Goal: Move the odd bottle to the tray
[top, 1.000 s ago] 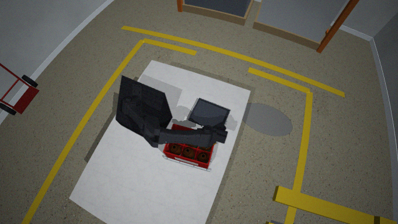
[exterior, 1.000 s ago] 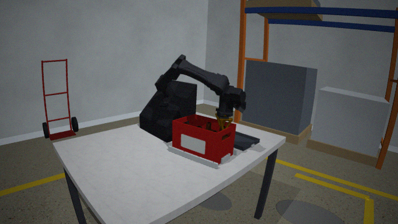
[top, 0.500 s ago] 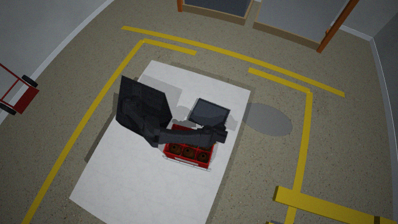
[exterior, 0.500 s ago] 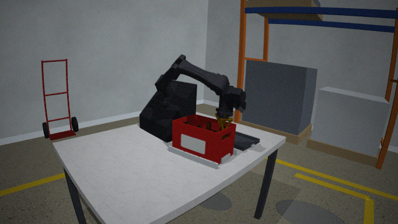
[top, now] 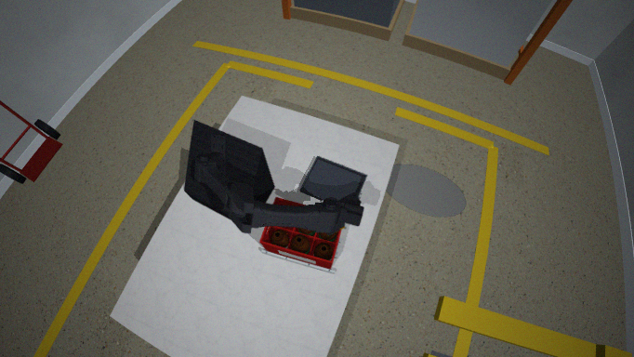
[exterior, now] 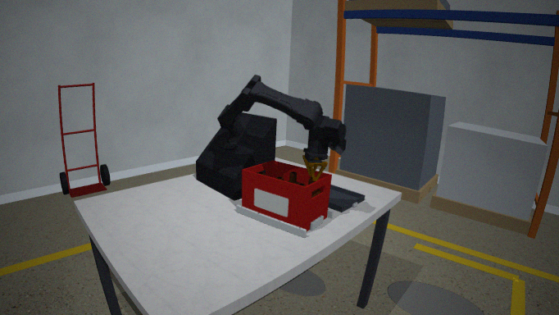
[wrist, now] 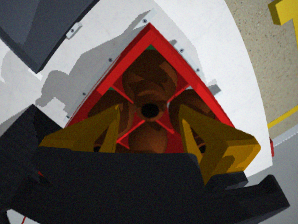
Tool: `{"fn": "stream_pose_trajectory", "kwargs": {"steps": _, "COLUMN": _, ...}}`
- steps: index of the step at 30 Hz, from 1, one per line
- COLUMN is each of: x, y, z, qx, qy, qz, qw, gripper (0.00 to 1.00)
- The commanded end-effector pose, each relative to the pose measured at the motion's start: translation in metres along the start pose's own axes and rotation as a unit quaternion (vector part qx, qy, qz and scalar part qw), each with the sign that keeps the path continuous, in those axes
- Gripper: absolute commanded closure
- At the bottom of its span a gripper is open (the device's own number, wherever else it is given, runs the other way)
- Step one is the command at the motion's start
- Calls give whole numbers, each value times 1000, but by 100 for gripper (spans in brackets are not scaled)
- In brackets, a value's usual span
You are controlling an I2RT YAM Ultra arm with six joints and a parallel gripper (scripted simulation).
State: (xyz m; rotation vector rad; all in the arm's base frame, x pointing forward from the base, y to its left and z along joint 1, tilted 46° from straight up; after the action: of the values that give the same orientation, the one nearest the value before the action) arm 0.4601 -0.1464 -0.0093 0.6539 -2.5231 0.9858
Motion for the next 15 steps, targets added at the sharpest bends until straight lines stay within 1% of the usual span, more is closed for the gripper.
{"fn": "stream_pose_trajectory", "kwargs": {"steps": 1, "x": -3, "y": -6, "z": -40, "qx": 7, "qy": -21, "qz": 6, "qw": 1000, "gripper": 39}}
{"fn": "stream_pose_trajectory", "kwargs": {"steps": 5, "x": -3, "y": -4, "z": -53, "qx": 6, "qy": -20, "qz": 4, "qw": 1000, "gripper": 39}}
{"fn": "stream_pose_trajectory", "kwargs": {"steps": 11, "x": -7, "y": 6, "z": -54, "qx": 1, "qy": -10, "qz": -7, "qw": 1000, "gripper": 39}}
{"fn": "stream_pose_trajectory", "kwargs": {"steps": 15, "x": -6, "y": 6, "z": -63, "qx": 1, "qy": -10, "qz": -7, "qw": 1000, "gripper": 39}}
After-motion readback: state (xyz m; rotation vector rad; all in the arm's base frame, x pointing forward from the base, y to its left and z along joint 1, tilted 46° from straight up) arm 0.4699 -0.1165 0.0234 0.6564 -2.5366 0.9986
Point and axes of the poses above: the point where the finger pads meet when closed, its own z axis out along the fingers, its own y axis across the jaws, x = y × z, the point moved 4 cm from there along -z, back along the fingers, and after that the axes turned 13 degrees about z, right-handed, at the moved point
